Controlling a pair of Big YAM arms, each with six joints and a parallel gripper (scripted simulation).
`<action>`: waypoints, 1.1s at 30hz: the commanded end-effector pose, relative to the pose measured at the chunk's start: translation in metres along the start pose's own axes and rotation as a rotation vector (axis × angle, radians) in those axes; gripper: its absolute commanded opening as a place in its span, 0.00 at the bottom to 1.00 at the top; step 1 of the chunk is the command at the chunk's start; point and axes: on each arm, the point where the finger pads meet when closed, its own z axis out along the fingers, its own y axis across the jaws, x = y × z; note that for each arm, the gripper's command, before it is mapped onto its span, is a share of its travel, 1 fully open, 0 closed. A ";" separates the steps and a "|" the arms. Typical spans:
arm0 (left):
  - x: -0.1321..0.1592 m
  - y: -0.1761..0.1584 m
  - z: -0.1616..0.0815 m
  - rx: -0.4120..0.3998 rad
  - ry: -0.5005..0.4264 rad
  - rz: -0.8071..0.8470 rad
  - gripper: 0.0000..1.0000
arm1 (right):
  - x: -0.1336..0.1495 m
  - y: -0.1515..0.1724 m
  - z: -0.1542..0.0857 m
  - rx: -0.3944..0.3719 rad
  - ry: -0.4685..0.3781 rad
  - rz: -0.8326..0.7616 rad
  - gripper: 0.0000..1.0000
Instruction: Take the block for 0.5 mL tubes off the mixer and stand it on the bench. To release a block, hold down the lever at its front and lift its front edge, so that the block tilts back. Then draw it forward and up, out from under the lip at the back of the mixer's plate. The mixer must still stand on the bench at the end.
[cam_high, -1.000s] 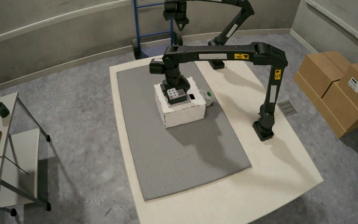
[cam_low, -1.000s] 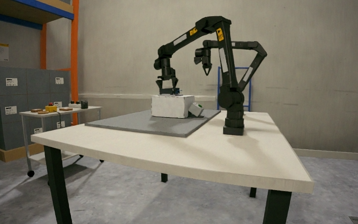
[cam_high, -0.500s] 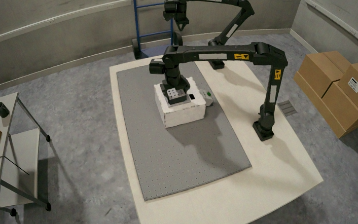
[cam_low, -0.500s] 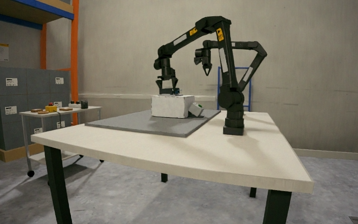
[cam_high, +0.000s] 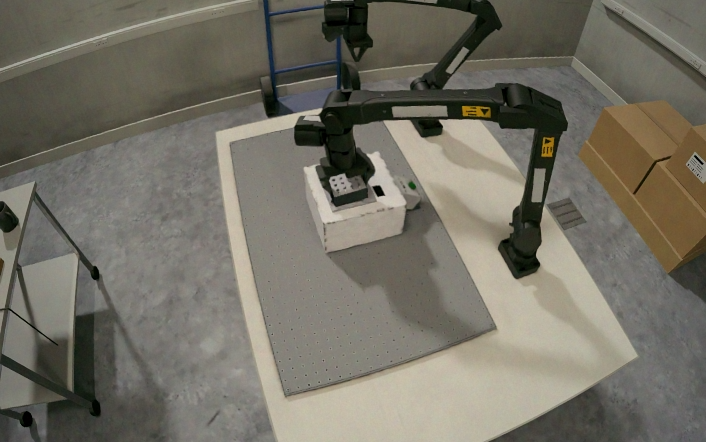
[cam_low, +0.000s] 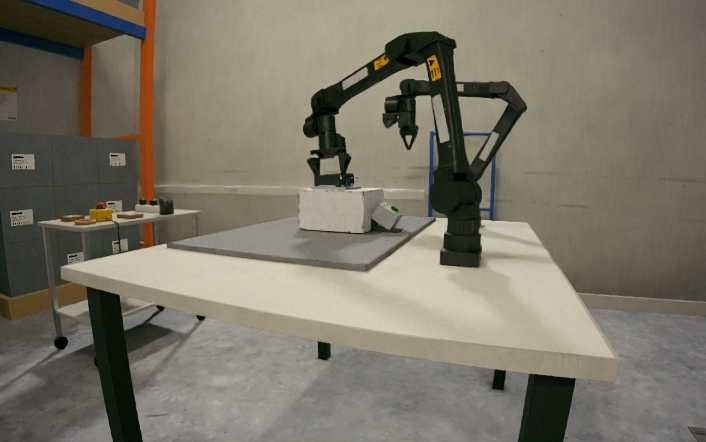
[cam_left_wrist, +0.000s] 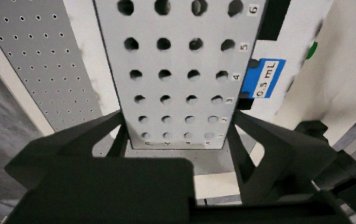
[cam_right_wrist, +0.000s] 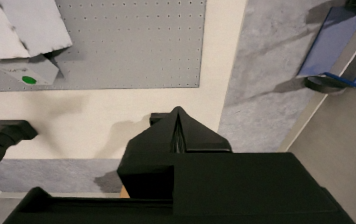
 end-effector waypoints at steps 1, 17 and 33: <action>-0.008 0.009 -0.025 -0.027 -0.024 -0.005 0.00 | -0.012 -0.002 -0.022 0.007 -0.062 -0.007 0.00; -0.008 0.007 -0.025 -0.021 -0.019 -0.004 0.00 | -0.015 -0.002 -0.027 0.009 -0.077 -0.007 0.00; -0.008 0.006 -0.026 -0.021 -0.018 -0.002 0.00 | -0.007 -0.001 -0.009 0.002 -0.033 -0.008 0.00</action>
